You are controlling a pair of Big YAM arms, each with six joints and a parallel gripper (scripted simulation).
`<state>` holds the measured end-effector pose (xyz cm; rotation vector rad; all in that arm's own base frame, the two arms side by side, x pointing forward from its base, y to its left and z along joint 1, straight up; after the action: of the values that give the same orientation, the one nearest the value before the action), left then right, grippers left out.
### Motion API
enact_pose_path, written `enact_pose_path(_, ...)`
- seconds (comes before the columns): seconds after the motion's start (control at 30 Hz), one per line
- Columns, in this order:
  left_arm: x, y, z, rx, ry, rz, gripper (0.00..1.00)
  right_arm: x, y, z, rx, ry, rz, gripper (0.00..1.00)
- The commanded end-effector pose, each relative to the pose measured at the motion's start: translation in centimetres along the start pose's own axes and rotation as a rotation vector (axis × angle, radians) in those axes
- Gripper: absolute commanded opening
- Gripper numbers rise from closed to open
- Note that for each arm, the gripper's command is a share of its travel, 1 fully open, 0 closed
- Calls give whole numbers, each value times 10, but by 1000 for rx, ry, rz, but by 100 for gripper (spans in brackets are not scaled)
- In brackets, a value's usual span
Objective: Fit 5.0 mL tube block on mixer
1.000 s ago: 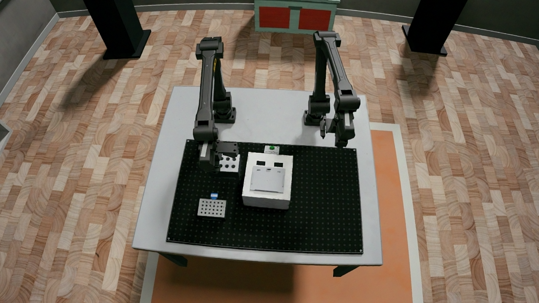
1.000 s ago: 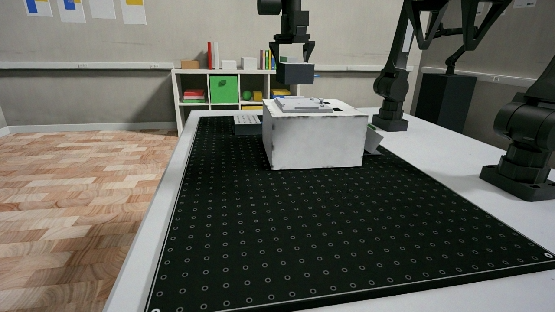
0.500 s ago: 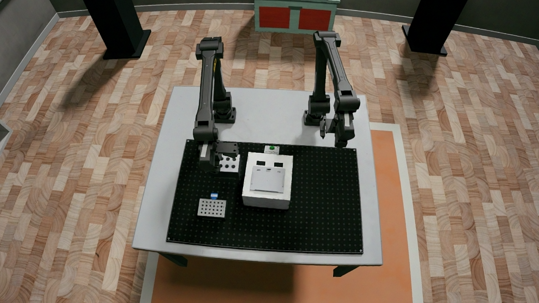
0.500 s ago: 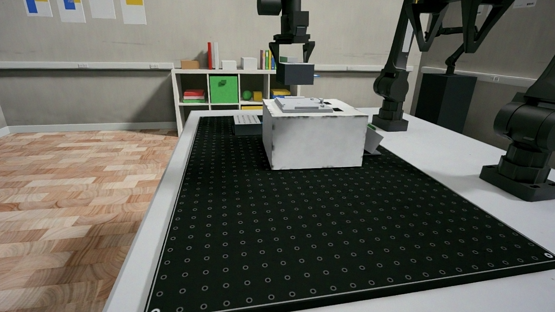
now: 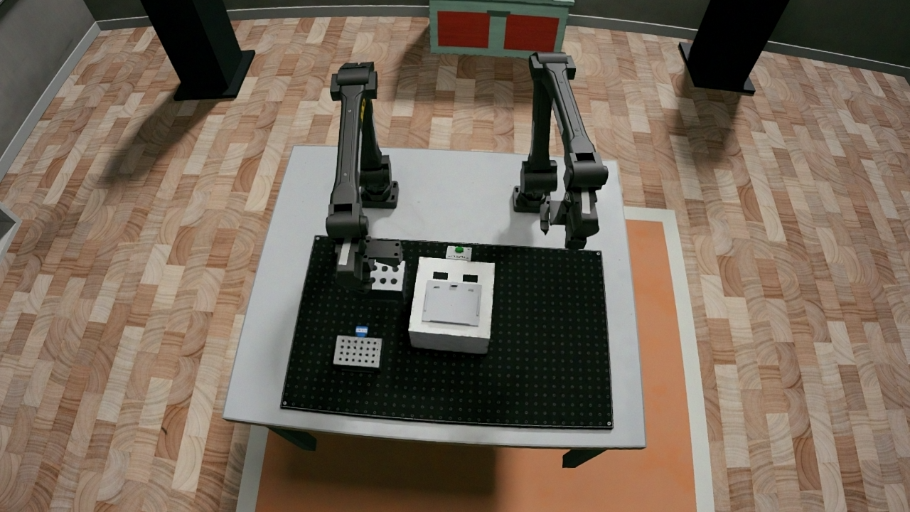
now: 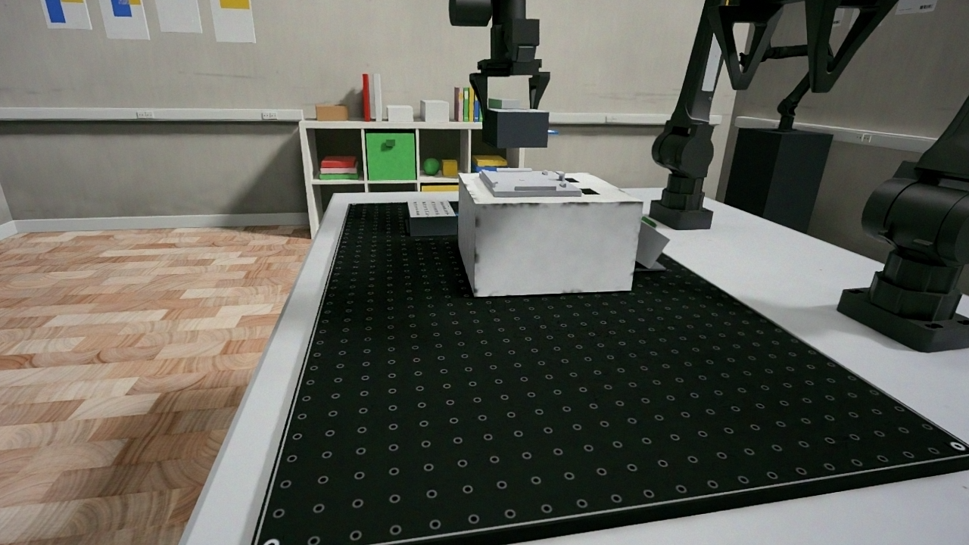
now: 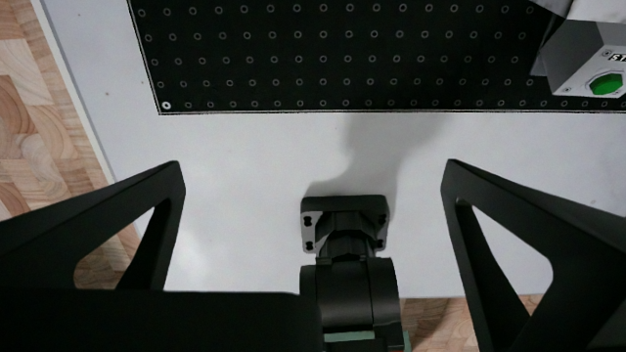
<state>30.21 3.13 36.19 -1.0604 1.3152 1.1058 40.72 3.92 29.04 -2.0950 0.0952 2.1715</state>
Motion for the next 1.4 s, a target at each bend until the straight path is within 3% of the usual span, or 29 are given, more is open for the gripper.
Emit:
enact_pose_path(0.0,-24,-4,-1,-4,-13,-52,100,-55,-2,-8,-2,131,-38,0)
enact_pose_path(0.63,-23,-4,-1,-4,-12,-48,100,-54,-2,-8,-4,131,-37,0)
enact_pose_path(0.87,-23,-4,-1,-5,-11,-46,100,-44,-39,-14,50,119,-33,0)
enact_pose_path(1.07,-22,-4,-1,-5,-11,-45,100,-44,-37,-16,77,105,-35,0)
enact_pose_path(1.37,-22,-4,-1,-5,-11,-42,100,-45,-75,-9,52,103,-49,0)
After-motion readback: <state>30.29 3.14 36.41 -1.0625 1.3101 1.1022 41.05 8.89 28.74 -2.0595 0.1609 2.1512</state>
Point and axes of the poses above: on each arm, the point where the finger pads meet when closed, its own x axis out along the fingers, its own z axis across the jaws, y = z × x, the point moved 9 cm from there along -x, back along the fingers, and after that the axes turned 8 degrees about x, right-handed, at the moved point
